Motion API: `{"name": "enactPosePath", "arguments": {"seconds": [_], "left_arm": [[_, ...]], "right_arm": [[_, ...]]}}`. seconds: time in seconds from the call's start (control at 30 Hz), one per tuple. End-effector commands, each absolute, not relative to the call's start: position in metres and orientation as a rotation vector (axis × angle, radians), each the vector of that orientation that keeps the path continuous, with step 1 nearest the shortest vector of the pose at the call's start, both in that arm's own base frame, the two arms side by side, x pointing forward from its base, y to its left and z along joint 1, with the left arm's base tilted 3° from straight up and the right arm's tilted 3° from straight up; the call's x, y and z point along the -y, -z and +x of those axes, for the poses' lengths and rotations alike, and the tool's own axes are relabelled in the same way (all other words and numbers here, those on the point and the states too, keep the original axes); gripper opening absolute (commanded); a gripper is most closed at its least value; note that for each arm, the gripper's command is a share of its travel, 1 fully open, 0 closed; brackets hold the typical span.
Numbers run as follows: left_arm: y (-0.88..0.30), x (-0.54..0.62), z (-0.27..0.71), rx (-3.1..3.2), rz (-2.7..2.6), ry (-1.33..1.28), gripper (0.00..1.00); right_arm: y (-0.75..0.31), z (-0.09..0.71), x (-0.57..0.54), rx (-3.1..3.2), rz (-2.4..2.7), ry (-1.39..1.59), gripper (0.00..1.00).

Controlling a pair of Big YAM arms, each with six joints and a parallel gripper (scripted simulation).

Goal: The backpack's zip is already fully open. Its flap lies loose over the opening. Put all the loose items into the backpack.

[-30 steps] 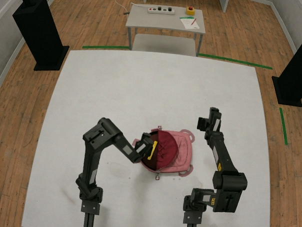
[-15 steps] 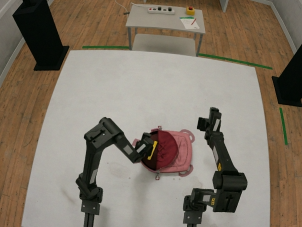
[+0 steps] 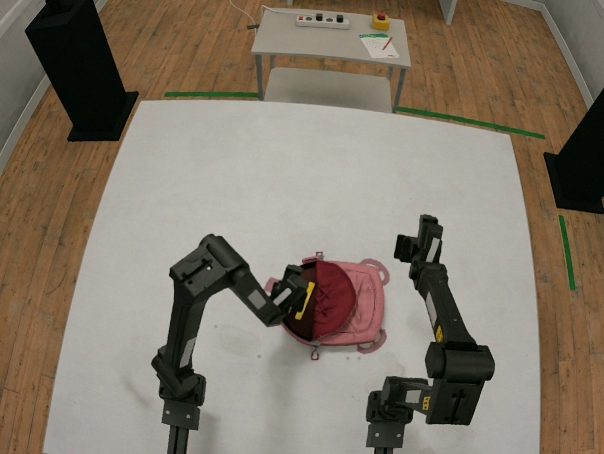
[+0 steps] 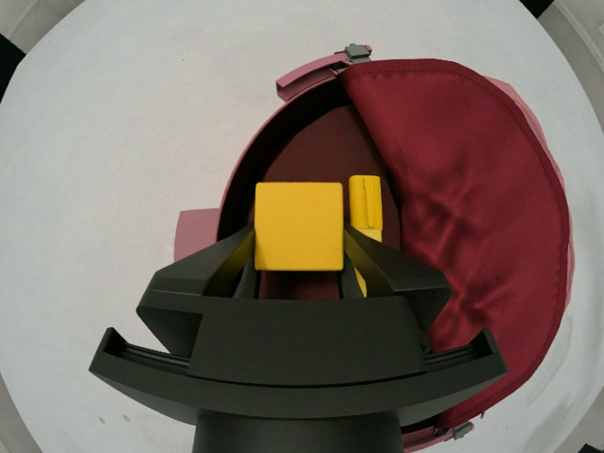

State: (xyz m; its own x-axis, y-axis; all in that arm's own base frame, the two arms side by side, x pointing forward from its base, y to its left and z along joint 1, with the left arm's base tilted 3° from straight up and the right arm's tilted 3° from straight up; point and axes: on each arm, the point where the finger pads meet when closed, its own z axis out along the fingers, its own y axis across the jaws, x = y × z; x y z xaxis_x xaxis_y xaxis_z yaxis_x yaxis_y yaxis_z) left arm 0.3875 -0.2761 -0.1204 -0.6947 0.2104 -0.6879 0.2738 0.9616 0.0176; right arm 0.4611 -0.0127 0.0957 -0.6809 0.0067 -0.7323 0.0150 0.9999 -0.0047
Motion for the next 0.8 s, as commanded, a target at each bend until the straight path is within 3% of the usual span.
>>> {"name": "enactPosePath", "arguments": {"seconds": [0.0, 0.77], "left_arm": [[0.1299, 0.2686, 0.3842, -2.371, 0.344, 0.101, 0.34], [0.1321, 0.2647, 0.3769, -2.382, 0.352, 0.095, 0.34]], "right_arm": [[-0.1171, 0.4769, 0.0121, -2.269, 0.011, 0.013, 0.90], [-0.1171, 0.4769, 0.0121, -2.269, 0.011, 0.013, 0.90]]}}
